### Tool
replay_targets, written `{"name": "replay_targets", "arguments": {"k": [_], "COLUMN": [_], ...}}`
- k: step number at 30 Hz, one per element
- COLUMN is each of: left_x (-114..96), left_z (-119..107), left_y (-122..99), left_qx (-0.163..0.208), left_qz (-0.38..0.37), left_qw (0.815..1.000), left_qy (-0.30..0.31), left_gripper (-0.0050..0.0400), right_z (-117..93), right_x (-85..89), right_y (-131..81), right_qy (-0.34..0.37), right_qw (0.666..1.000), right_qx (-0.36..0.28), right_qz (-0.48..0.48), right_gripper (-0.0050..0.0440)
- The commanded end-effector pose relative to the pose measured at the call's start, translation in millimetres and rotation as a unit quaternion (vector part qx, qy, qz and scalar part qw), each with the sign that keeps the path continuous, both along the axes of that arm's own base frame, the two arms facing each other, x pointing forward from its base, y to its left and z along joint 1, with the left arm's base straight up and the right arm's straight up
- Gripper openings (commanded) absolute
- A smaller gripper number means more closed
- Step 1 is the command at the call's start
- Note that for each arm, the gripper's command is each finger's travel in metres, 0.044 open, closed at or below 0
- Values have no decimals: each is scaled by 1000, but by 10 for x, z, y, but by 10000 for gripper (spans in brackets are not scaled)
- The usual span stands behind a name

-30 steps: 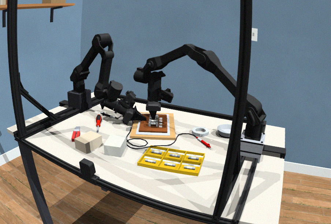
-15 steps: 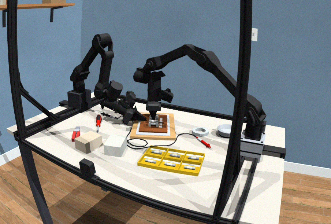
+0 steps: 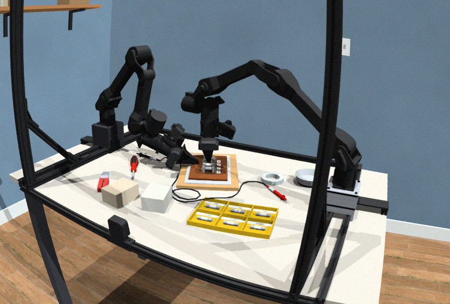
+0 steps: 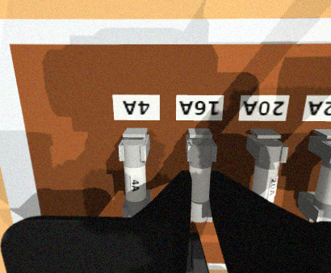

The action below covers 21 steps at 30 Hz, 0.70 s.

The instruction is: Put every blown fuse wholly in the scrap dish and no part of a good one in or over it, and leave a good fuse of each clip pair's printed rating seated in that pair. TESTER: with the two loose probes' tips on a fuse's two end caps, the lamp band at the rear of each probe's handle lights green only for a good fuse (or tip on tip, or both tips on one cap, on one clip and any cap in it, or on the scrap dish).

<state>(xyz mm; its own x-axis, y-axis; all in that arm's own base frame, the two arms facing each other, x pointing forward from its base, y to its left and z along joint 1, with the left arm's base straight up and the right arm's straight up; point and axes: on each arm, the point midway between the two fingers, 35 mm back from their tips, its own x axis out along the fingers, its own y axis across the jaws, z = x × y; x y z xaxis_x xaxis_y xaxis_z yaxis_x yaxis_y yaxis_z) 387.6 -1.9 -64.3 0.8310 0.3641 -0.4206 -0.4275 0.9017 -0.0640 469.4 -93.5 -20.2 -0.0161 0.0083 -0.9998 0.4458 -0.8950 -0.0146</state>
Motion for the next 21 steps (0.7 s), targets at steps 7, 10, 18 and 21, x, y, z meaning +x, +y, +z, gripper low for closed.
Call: {"name": "replay_targets", "arguments": {"k": [7,10,18,21], "left_x": [-284,-298,-349,-364], "left_z": [-278,-278,-276,-276], "left_y": [87,109,159,168], "left_qx": [11,12,12,12], "left_qz": [-5,-4,-3,-3], "left_qw": [998,998,998,998], "left_qy": [57,57,57,57], "left_gripper": [-50,-50,-50,-50], "right_z": [363,369,370,369], "right_x": [14,-3,-11,-11], "right_y": [-65,-73,-76,-76], "right_qy": [-49,-58,-81,-87], "right_qw": [999,998,996,996], "right_qx": [4,8,20,23], "right_qz": [-1,-1,-1,-1], "right_gripper": [-50,-50,-50,-50]}}
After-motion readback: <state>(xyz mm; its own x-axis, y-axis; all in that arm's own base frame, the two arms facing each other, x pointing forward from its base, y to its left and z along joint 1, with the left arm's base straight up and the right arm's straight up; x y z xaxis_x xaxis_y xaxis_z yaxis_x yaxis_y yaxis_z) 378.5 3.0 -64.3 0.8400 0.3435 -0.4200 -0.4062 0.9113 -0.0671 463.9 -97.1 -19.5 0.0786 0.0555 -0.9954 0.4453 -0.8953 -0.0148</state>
